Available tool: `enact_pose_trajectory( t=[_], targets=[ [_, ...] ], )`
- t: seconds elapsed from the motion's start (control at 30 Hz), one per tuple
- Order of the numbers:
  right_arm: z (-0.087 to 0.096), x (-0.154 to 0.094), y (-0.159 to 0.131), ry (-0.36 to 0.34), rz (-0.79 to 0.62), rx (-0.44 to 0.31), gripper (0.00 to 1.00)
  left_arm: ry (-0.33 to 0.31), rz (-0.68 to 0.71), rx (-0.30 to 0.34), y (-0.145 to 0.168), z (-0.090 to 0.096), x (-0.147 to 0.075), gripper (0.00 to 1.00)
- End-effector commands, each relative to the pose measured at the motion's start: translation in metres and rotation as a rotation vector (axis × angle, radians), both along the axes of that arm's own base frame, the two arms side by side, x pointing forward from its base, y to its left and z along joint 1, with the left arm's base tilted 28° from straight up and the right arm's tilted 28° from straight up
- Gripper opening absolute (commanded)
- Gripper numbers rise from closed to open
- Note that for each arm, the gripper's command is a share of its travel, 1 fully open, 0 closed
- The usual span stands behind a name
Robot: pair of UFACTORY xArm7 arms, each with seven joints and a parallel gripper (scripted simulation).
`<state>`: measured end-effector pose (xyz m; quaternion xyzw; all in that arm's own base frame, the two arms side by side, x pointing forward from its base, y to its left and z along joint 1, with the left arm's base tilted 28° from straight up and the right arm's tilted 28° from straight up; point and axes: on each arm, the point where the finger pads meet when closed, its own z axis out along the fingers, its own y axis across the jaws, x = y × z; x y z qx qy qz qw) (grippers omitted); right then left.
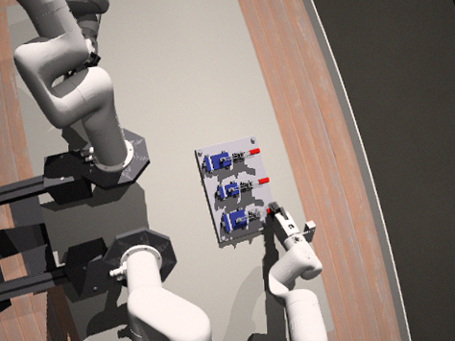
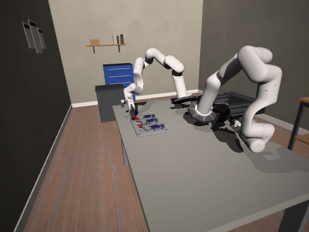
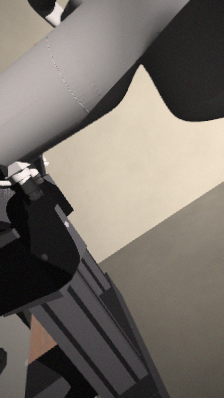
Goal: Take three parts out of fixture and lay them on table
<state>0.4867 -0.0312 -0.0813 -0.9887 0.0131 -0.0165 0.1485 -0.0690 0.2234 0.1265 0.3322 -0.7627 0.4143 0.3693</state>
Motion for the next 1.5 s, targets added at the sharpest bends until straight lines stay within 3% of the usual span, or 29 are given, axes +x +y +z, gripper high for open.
enact_pose_trajectory(
  t=[0.0,0.33,0.37,1.47],
  targets=[
    [0.0013,0.0016,0.0013,-0.004,0.002,0.0,0.3,0.001,0.0,0.002,0.0004,0.0006,0.0,1.0],
    [0.0013,0.0016,0.0013,-0.004,0.002,0.0,0.3,0.001,0.0,0.002,0.0004,0.0006,0.0,1.0],
    [0.0013,0.0016,0.0013,-0.004,0.002,0.0,0.0,0.001,0.0,0.002,0.0004,0.0006,0.0,1.0],
    [0.0013,0.0016,0.0013,-0.004,0.002,0.0,0.0,0.001,0.0,0.002,0.0004,0.0006,0.0,1.0]
  ],
)
